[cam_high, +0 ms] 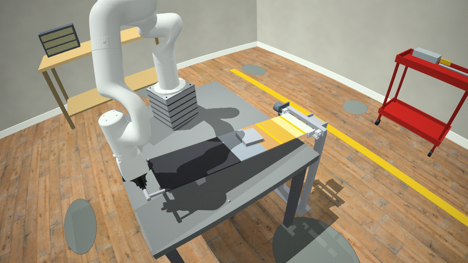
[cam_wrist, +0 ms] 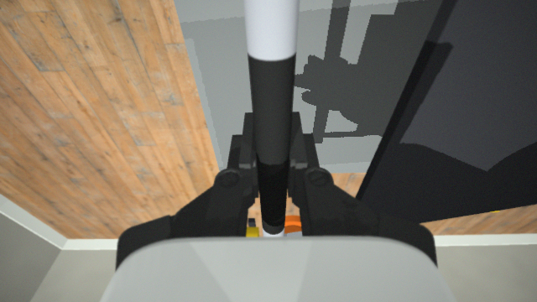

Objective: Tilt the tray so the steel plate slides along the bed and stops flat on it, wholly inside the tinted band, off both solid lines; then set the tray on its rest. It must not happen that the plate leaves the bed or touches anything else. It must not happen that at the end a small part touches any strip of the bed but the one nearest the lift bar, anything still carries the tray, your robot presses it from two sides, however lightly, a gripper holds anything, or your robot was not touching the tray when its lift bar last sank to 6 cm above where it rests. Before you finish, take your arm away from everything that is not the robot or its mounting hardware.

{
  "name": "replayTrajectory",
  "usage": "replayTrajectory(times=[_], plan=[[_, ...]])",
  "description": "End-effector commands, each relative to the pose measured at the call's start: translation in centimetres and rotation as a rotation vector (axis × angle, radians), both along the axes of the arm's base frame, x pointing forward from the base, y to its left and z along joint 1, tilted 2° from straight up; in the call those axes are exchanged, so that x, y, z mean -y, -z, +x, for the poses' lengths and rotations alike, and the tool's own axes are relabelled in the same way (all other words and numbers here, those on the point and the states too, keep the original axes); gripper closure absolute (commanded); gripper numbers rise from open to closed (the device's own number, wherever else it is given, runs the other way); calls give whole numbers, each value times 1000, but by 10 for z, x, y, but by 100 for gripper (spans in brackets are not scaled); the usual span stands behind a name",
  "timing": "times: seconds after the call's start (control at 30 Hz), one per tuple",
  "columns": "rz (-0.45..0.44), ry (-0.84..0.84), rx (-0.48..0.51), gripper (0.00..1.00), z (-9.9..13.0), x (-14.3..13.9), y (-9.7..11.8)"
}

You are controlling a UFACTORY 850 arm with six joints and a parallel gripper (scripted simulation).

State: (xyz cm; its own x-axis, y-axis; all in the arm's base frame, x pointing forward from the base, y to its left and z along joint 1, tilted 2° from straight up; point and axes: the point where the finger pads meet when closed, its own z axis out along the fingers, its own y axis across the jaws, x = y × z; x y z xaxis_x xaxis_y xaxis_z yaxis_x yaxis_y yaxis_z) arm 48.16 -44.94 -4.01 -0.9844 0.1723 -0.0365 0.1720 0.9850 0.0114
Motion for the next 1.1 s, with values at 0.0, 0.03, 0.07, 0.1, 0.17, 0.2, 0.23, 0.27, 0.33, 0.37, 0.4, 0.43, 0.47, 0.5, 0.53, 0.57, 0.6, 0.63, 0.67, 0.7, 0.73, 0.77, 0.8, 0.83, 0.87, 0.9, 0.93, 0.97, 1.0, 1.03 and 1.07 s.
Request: replayTrajectory(times=[0.0,0.03,0.07,0.1,0.17,0.2,0.23,0.27,0.33,0.37,0.4,0.43,0.47,0.5,0.53,0.57,0.6,0.63,0.67,0.7,0.73,0.77,0.8,0.83,0.87,0.9,0.93,0.97,1.0,1.03,1.07], plan=[[-2,0,2,100,1,0,-5],[-2,0,2,100,1,0,-6],[-2,0,2,100,1,0,-7],[-2,0,2,100,1,0,-8],[-2,0,2,100,1,-1,-10],[-2,0,2,100,1,-1,-11],[-2,0,2,100,1,-1,-11],[-2,0,2,100,1,-1,-11],[-2,0,2,100,1,-1,-15],[-2,0,2,100,1,-1,-15],[-2,0,2,100,1,-1,-15],[-2,0,2,100,1,-1,-15],[-2,0,2,100,1,-1,-15],[-2,0,2,100,1,-1,-15],[-2,0,2,100,1,-1,-15],[-2,0,2,100,1,-1,-15],[-2,0,2,100,1,-1,-16],[-2,0,2,100,1,-1,-16],[-2,0,2,100,1,-1,-16],[-2,0,2,100,1,-1,-16],[-2,0,2,100,1,-1,-16],[-2,0,2,100,1,-1,-16],[-2,0,2,100,1,-1,-16],[-2,0,2,100,1,-1,-16],[-2,0,2,100,1,-2,-21],[-2,0,2,100,1,-4,-33],[-2,0,2,100,0,-8,-51],[-2,0,2,100,0,-11,-68],[-2,0,2,100,0,-14,-80],[-2,0,2,100,0,-15,-85],[-2,0,2,100,0,-14,-80]])
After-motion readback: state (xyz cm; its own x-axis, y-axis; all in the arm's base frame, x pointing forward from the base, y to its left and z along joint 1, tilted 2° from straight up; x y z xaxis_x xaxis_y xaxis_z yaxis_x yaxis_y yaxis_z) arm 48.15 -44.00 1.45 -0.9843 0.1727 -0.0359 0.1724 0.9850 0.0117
